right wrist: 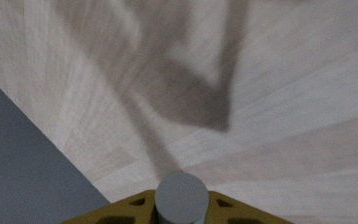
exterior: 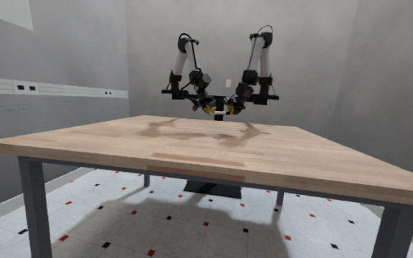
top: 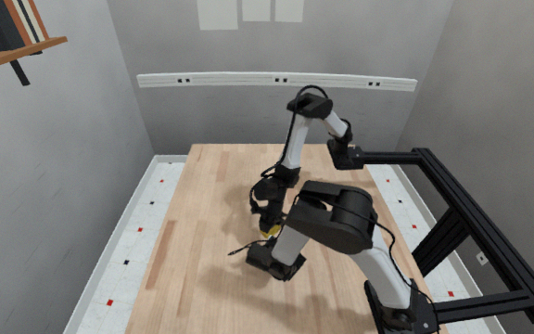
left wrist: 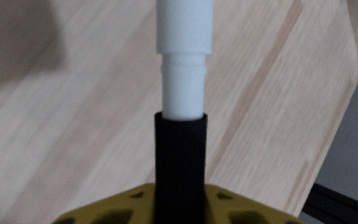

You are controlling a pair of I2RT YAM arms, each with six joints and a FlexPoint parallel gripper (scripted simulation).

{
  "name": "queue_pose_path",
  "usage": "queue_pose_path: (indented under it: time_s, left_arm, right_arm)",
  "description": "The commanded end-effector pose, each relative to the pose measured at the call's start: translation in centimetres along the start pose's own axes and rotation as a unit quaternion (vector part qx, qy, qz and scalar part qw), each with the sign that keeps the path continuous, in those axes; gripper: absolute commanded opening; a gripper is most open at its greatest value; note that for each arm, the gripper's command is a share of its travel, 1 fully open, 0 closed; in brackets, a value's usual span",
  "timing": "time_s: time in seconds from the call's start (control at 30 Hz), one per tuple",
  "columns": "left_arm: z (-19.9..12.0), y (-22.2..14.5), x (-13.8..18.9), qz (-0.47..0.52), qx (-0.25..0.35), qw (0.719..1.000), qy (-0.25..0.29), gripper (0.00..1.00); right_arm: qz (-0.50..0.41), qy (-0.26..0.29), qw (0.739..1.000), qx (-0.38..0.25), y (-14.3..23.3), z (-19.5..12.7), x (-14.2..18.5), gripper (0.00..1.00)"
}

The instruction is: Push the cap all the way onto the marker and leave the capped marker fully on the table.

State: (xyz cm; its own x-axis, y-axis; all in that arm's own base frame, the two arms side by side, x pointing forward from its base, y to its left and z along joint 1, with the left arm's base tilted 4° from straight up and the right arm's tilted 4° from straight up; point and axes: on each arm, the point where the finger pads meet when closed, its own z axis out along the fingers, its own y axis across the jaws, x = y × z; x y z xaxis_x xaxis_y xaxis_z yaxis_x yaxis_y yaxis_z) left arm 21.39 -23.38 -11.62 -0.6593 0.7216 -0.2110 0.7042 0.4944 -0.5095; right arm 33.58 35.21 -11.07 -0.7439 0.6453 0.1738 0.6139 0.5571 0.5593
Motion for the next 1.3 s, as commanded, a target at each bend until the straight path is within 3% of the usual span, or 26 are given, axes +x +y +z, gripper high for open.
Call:
queue_pose_path:
  time_s: [0.0, 0.07, 0.57, 0.9, 1.03, 1.27]
  left_arm:
    - [-0.3, -0.5, -0.8, 0.011, 0.008, 1.000, -0.005, 0.07]
    - [-0.3, -0.4, -0.8, 0.011, 0.008, 1.000, -0.006, 0.07]
    - [-0.3, -0.6, -0.8, 0.012, 0.011, 1.000, -0.005, 0.07]
    - [-0.6, -0.4, -2.5, 0.036, 0.004, 0.998, -0.042, 0.07]
    - [-0.8, -0.3, -3.5, 0.050, 0.002, 0.997, -0.062, 0.07]
    - [-0.9, -0.2, -4.2, 0.060, 0.000, 0.995, -0.076, 0.07]
  right_arm:
    - [-0.009, 0.007, 0.999, -0.032, 2.4, -0.1, 0.8, 0.06]
    - [-0.013, 0.010, 0.999, -0.039, 3.3, -1.2, 0.3, 0.06]
    - [-0.014, 0.008, 0.999, -0.048, 3.9, -1.3, 0.5, 0.06]
    - [-0.013, 0.019, 0.999, -0.023, 1.9, 0.6, 4.7, 0.06]
    - [-0.023, 0.049, 0.998, -0.024, 2.0, 0.6, 6.5, 0.06]
    - [-0.022, 0.048, 0.998, -0.023, 1.9, 0.7, 6.8, 0.06]
